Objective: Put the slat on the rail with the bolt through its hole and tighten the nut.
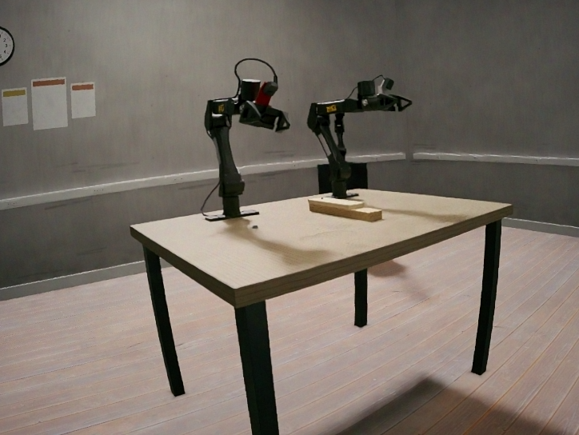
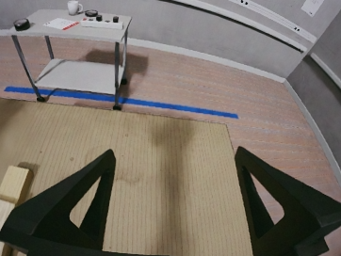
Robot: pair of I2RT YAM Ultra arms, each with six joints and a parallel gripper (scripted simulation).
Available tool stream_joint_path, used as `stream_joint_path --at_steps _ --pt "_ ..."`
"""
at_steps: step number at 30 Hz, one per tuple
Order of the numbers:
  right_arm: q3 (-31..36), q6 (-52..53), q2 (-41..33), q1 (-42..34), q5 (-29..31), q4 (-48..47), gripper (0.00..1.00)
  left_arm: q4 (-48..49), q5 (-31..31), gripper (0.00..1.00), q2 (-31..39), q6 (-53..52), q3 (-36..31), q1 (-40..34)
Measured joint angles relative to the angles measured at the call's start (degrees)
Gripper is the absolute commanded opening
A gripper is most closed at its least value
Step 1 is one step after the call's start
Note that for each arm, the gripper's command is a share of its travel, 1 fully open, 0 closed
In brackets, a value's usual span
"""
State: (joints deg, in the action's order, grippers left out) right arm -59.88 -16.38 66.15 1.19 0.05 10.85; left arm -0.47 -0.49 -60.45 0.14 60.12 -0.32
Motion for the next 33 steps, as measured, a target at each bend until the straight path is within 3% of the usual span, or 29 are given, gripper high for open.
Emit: stream_joint_path --at_steps 33 --pt "-0.02 -28.68 10.23 1.81 0.0 20.31 1.0 0.0 0.0 1.0 0.0 0.0 0.0 0.0"
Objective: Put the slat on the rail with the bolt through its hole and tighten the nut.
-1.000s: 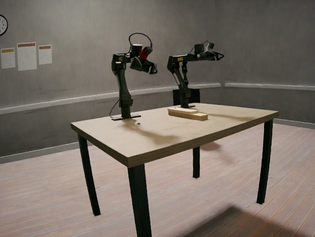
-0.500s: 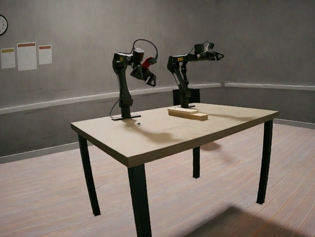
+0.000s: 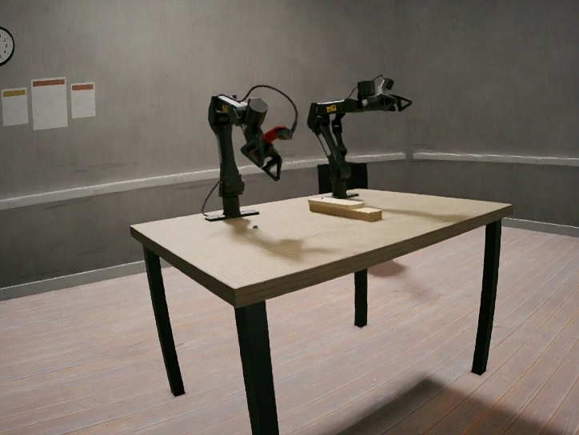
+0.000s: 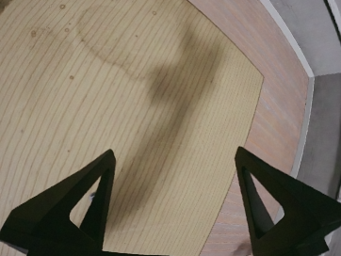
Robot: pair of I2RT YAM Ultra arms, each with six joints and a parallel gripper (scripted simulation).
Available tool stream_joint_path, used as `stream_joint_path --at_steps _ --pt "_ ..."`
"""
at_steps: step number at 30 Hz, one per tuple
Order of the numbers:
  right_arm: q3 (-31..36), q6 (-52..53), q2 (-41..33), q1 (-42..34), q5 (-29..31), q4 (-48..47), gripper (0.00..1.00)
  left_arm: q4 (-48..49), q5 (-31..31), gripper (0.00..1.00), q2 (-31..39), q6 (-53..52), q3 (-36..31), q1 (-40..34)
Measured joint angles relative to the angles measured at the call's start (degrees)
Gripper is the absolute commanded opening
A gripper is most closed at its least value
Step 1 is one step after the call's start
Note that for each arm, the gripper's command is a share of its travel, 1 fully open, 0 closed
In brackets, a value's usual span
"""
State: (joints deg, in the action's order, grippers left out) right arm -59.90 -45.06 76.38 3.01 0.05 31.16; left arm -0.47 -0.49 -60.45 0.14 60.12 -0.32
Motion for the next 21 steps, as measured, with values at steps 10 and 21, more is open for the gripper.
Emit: stream_joint_path --at_steps 10,21 --pt "0.0 -9.05 3.08 0.44 0.0 6.38 1.0 0.0 0.0 1.0 0.0 0.0 0.0 0.0" --pt "0.0 -20.76 7.56 1.33 0.02 14.71 1.0 0.0 0.0 1.0 0.0 0.0 0.0 0.0"
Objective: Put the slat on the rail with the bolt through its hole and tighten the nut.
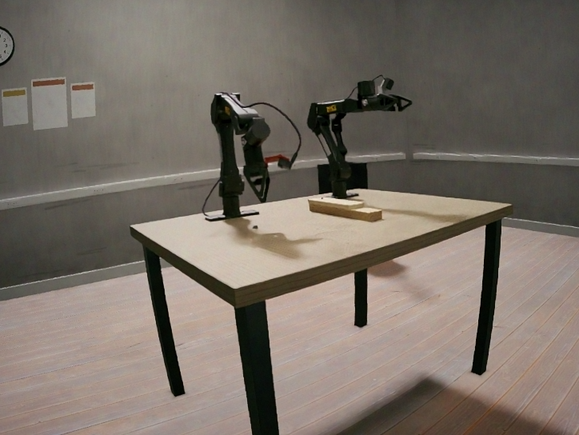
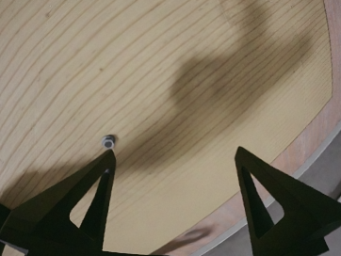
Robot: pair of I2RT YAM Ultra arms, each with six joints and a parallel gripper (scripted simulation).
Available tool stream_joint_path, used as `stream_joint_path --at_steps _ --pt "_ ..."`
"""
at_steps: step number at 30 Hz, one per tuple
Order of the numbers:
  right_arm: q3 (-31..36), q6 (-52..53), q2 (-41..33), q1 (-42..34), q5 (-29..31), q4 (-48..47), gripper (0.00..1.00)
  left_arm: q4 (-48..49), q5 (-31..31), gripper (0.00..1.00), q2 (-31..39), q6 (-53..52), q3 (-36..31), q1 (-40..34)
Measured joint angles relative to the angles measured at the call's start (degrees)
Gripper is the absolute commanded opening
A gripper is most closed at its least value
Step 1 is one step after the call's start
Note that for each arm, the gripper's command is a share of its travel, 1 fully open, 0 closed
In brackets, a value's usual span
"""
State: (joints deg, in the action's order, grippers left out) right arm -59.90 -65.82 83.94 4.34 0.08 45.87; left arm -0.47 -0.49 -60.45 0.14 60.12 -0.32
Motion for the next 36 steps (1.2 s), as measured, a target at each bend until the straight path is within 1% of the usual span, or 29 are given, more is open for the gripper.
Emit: stream_joint_path --at_steps 17,36 --pt "-0.04 -16.48 5.99 0.92 0.0 11.74 1.0 0.0 0.0 1.0 0.0 0.0 0.0 0.0" --pt "-0.04 -18.6 6.03 0.92 0.0 12.96 1.0 0.0 0.0 1.0 0.0 0.0 0.0 0.0"
